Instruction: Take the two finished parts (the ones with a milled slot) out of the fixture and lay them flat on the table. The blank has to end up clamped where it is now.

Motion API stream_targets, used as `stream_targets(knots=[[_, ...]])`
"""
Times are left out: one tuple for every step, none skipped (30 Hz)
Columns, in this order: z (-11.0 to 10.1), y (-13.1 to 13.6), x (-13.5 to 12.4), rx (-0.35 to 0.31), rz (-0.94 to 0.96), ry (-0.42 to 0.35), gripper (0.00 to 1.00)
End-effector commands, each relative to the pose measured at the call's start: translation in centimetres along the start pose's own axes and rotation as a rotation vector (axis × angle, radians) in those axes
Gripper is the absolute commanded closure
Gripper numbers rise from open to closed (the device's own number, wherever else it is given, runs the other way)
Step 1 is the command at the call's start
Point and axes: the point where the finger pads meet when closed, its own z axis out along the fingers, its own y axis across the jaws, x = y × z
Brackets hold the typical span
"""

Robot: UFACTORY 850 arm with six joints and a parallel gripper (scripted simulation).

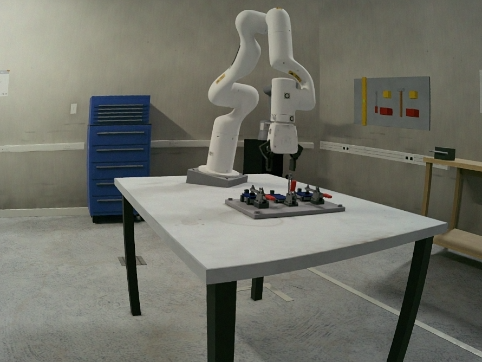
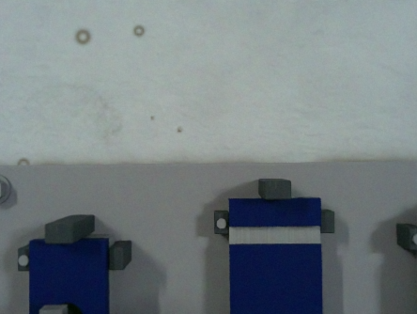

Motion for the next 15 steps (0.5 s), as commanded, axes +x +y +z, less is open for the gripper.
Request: stream_targets(knots=[[-0.07,0.00,0.30,-0.001,0.000,-0.002,0.00],[-0.07,0.00,0.33,-0.001,0.000,-0.002,0.00],[-0.07,0.00,0.35,-0.001,0.000,-0.002,0.00],[-0.07,0.00,0.35,-0.001,0.000,-0.002,0.00],[-0.07,0.00,0.36,-0.001,0.000,-0.002,0.00],[-0.06,0.00,0.36,-0.001,0.000,-0.002,0.00],[-0.05,0.00,0.36,-0.001,0.000,-0.002,0.00],[-0.03,0.00,0.36,-0.001,0.000,-0.002,0.00],[0.02,0.00,0.36,-0.001,0.000,-0.002,0.00],[0.10,0.00,0.35,-0.001,0.000,-0.002,0.00],[0.21,0.00,0.35,-0.001,0.000,-0.002,0.00],[0.36,0.00,0.35,-0.001,0.000,-0.002,0.00],[0.54,0.00,0.35,-0.001,0.000,-0.002,0.00],[0.54,0.00,0.35,-0.001,0.000,-0.002,0.00],[0.54,0.00,0.35,-0.001,0.000,-0.002,0.00]])
